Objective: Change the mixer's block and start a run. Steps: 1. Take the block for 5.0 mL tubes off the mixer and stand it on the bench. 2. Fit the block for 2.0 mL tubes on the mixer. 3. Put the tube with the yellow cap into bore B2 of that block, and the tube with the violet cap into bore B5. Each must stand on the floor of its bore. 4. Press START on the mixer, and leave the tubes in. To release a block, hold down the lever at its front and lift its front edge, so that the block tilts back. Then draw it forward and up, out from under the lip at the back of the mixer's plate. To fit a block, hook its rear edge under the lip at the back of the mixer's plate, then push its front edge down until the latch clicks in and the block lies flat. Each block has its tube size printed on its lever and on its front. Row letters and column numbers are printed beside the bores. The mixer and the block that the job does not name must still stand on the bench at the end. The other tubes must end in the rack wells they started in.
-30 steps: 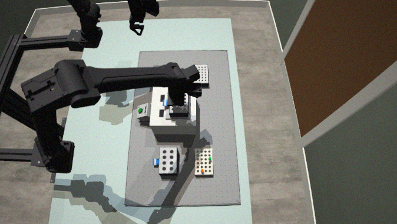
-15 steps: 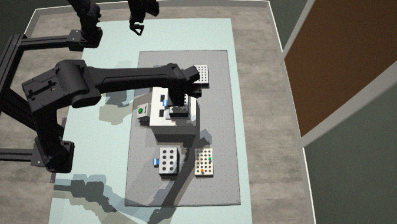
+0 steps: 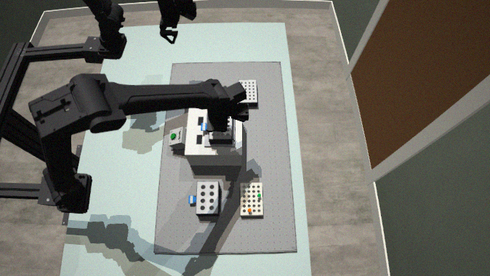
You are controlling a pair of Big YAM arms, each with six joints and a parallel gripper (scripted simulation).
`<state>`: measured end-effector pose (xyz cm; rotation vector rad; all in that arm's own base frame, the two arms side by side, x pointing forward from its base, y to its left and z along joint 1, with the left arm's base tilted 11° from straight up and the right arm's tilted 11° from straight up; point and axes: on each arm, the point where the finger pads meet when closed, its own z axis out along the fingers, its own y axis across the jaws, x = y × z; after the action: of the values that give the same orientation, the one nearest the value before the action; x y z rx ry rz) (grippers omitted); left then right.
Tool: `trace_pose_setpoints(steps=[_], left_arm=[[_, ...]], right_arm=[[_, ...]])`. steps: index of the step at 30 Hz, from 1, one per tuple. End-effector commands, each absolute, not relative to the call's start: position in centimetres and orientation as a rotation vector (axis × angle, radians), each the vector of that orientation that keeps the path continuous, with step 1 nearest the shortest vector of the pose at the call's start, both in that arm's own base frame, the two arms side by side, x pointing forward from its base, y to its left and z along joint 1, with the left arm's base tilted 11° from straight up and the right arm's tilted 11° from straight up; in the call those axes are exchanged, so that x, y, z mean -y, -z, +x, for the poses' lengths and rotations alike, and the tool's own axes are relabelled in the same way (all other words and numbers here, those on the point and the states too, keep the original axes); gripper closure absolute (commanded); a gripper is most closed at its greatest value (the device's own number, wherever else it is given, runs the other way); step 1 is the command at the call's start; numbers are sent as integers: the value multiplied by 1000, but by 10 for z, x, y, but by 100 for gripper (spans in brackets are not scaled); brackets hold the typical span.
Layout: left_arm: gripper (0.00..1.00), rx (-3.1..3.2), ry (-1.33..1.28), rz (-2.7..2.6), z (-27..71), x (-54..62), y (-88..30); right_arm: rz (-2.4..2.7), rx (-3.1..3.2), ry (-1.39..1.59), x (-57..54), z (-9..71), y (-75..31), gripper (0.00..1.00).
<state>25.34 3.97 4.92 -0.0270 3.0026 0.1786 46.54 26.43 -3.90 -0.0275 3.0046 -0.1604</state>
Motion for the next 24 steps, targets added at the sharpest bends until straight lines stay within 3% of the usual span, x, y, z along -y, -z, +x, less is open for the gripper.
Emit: trace_pose_setpoints(steps=[1,5,6,24], left_arm=[[0,-2987,-183,-17,259,-39,-54],[0,-2987,-183,-17,259,-39,-54],[0,-2987,-183,-17,259,-39,-54],[0,-2988,-184,-17,258,-39,-54]], right_arm=[[-4,-3028,221,-242,470,65,91],[-1,-3030,226,-241,470,68,91],[-1,-3030,226,-241,470,68,64],[-1,-3030,226,-241,470,68,64]])
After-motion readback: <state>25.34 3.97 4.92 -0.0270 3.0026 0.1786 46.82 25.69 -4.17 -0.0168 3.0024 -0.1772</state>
